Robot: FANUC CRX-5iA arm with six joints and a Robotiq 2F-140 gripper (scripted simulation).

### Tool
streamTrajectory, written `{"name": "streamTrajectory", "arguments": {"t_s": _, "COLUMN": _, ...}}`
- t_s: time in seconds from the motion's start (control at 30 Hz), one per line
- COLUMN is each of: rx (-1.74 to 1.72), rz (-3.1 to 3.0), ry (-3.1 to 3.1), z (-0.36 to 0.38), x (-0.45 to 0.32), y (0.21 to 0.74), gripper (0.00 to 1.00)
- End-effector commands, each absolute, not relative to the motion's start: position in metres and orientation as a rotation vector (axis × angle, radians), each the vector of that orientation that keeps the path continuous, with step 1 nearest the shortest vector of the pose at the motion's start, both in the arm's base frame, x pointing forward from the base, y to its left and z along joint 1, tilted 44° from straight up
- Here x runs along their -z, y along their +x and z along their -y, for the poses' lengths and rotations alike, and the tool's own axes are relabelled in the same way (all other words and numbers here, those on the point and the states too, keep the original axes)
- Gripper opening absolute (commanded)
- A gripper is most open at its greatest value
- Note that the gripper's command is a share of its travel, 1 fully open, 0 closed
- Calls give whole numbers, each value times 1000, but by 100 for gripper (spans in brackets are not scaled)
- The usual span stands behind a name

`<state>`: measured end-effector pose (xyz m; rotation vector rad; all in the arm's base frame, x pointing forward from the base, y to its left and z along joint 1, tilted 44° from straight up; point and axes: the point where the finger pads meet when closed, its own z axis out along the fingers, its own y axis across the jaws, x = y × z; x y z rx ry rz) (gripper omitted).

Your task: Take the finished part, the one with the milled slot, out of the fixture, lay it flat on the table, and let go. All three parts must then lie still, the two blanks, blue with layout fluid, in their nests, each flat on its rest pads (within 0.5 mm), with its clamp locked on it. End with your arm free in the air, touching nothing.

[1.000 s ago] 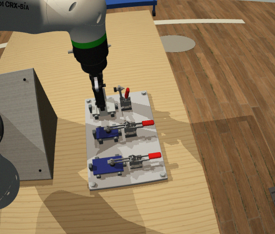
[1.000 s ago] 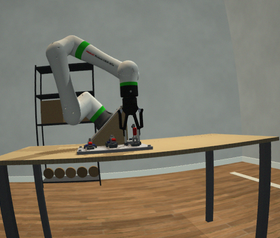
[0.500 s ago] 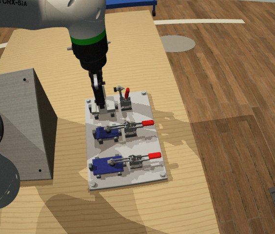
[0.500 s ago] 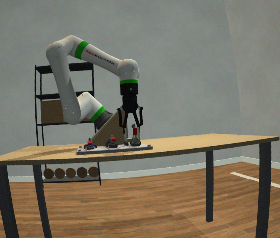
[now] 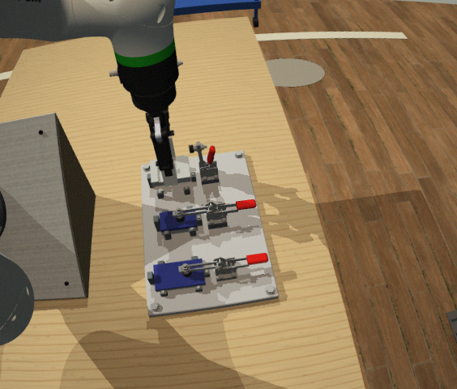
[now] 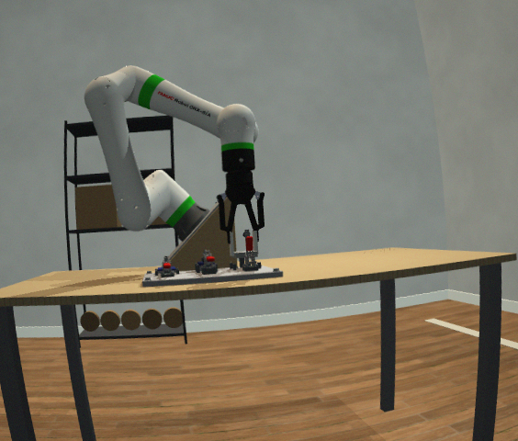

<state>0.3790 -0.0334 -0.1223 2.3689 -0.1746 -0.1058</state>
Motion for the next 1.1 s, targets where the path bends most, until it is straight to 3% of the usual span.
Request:
{"name": "streamTrajectory", "arguments": {"t_s": 0.0, "rx": 106, "rz": 174, "ry": 2369, "z": 31, "x": 120, "y": 379, "gripper": 0}}
{"name": "streamTrajectory", "arguments": {"t_s": 1.07, "rx": 105, "rz": 174, "ry": 2369, "z": 21, "x": 110, "y": 379, "gripper": 0}}
